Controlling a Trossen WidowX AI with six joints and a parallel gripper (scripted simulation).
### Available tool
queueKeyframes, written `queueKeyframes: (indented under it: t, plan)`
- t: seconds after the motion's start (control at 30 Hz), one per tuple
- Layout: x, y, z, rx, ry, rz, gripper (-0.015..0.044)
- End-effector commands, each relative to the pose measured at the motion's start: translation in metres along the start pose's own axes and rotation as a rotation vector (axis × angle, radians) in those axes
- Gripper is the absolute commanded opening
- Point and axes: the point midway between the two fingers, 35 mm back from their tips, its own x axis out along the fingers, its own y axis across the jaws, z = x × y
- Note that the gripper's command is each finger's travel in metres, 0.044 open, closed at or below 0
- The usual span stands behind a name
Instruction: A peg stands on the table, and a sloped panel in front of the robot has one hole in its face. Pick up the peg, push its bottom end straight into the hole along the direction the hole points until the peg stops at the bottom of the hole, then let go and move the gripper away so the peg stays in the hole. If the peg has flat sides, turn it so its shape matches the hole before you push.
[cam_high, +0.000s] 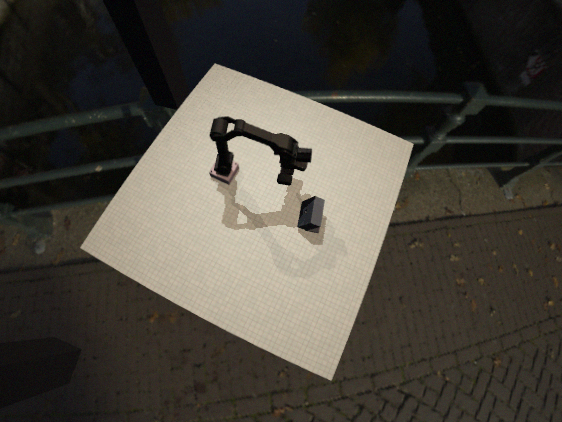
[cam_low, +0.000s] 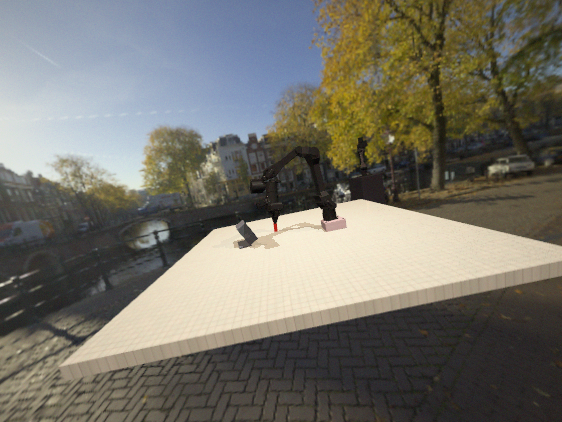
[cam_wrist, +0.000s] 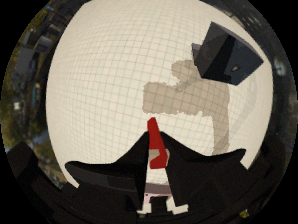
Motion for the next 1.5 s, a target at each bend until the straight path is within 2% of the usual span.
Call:
queueKeyframes:
  t: [0.0, 1.47]
  plan:
    - [0.002, -0.003, -0.001, 0.067, -0.013, 0.013, 0.0000]
    - [0.008, -0.032, 0.009, 0.621, -0.138, 0.129, 0.0000]
